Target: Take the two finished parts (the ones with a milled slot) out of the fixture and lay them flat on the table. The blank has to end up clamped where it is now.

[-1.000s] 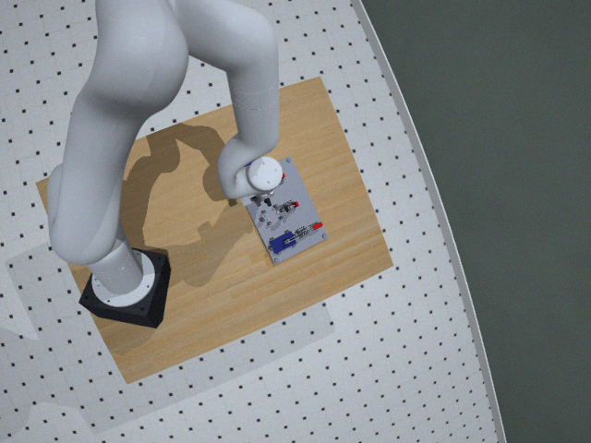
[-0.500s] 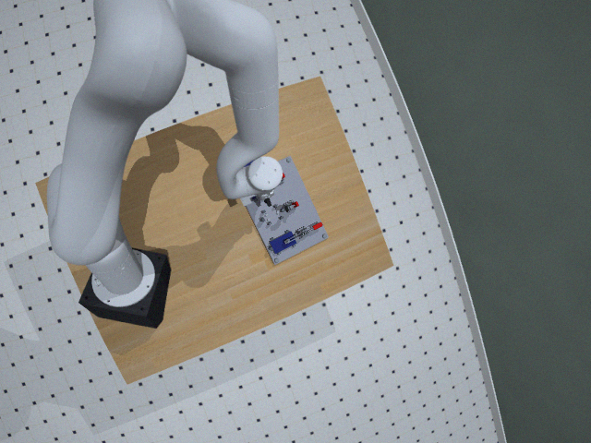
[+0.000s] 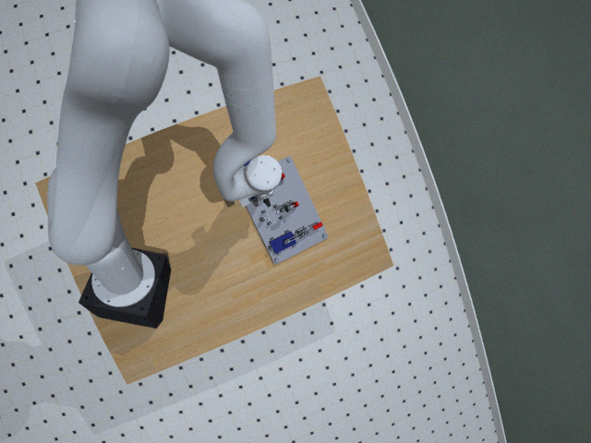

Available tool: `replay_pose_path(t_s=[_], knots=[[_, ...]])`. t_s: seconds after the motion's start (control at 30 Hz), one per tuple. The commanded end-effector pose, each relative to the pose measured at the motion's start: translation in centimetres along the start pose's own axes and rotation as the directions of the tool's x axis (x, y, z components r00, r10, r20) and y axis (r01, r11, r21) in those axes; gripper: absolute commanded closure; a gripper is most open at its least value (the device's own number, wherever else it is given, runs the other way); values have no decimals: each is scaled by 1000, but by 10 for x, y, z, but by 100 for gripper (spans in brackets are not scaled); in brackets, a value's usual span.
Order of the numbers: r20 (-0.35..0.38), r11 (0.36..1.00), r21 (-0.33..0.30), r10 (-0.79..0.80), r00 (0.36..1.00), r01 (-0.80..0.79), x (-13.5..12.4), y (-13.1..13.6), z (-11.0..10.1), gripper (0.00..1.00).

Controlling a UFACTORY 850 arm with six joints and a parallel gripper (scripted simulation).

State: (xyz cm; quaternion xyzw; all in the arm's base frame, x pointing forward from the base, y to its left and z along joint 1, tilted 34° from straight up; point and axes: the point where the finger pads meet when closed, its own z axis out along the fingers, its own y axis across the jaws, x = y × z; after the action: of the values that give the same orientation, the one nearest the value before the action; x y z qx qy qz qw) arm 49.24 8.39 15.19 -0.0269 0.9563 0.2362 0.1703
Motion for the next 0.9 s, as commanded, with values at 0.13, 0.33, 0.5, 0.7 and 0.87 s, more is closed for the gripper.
replay_pose_path(t_s=[0.13,0.33,0.5,0.7,0.87], knots=[[0,1000,0,0,1000,0,2,0,-12,100],[0,1000,0,0,1000,0,2,0,-13,100],[0,1000,0,0,1000,0,2,0,-13,100],[0,1000,0,0,1000,0,2,0,-13,100],[0,1000,0,0,1000,0,2,0,-13,100]])
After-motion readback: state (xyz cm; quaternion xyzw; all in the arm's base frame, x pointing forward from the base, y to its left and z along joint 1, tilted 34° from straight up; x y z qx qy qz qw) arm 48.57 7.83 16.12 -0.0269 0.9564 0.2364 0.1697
